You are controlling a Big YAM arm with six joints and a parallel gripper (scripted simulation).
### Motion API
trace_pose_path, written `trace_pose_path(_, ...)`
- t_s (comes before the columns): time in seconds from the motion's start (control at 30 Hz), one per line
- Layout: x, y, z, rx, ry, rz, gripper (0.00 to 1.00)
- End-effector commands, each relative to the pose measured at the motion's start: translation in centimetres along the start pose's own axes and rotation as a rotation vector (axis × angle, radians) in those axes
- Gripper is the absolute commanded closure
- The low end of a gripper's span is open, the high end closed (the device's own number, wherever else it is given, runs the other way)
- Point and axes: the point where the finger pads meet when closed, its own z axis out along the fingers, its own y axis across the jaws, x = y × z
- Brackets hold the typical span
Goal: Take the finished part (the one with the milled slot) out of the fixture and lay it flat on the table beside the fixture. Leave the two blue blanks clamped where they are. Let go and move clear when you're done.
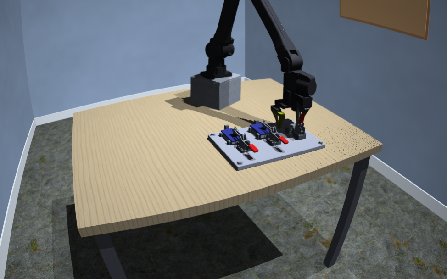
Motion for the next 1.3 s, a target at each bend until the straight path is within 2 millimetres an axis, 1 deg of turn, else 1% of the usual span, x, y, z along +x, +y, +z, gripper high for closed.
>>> trace_pose_path(0.0, -1.94, -0.16, -0.31, -0.002, -0.016, 0.004, 0.08)
trace_pose_path(1.27, -1.18, -0.37, 0.05, 0.001, -0.004, 0.005, 0.08)
